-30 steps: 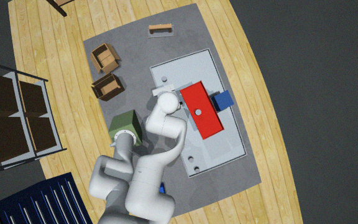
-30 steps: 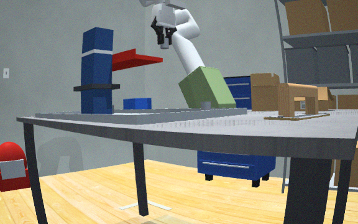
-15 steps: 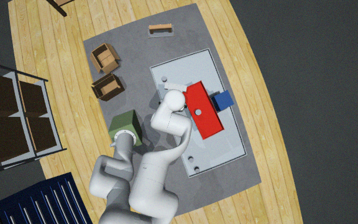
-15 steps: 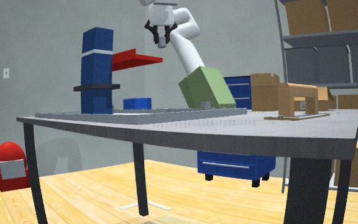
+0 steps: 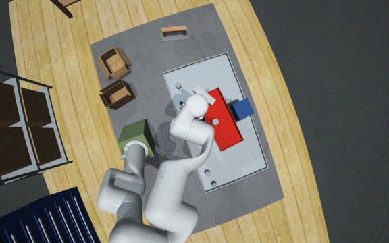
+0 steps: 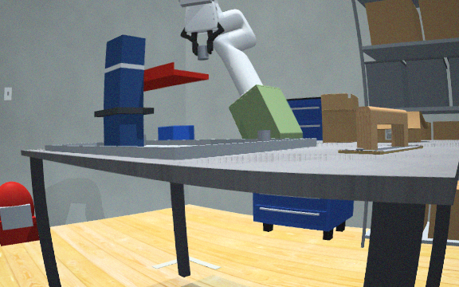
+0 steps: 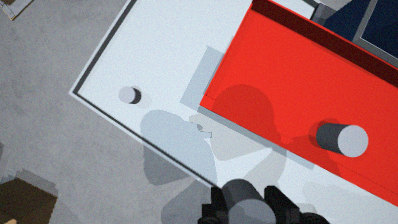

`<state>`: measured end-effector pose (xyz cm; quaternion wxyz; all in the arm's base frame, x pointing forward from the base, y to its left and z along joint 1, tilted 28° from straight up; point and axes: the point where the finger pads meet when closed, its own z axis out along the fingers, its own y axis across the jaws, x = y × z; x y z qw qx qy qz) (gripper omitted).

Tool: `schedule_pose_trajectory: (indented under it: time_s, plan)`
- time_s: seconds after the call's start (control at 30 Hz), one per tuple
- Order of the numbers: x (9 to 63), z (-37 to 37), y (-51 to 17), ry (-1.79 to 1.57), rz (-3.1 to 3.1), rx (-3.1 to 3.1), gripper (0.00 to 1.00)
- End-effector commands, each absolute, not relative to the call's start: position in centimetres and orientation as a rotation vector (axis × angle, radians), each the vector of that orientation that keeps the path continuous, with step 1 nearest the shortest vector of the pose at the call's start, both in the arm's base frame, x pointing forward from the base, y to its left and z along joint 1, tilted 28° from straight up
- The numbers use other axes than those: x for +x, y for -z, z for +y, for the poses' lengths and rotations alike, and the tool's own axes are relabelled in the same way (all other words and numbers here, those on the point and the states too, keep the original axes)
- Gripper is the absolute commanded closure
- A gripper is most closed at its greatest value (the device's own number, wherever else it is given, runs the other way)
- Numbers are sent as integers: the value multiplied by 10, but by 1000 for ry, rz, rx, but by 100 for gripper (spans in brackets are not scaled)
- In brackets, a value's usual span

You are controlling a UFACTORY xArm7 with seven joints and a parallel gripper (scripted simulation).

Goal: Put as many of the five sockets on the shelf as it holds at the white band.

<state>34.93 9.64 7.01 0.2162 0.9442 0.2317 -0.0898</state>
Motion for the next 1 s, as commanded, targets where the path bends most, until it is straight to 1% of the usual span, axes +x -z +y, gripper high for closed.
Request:
schedule_pose_trajectory:
  time_s: [0.0,0.07,0.17,0.3,0.37,0.53,0.63,0.7,0.97]
  plan:
    - [361,98,-70,160,310,2654,100]
    - [361,98,-70,160,310,2654,100]
    - [370,98,-70,102,65,2666,100]
    - [370,98,-70,102,65,2666,100]
    - [378,98,-70,42,-180,2657,100]
    - [382,97,-69,12,-300,2645,100]
    - [391,97,-69,-48,-533,2608,100]
    - [391,97,-69,-48,-533,2608,100]
    - [406,95,-68,-160,-957,2491,100]
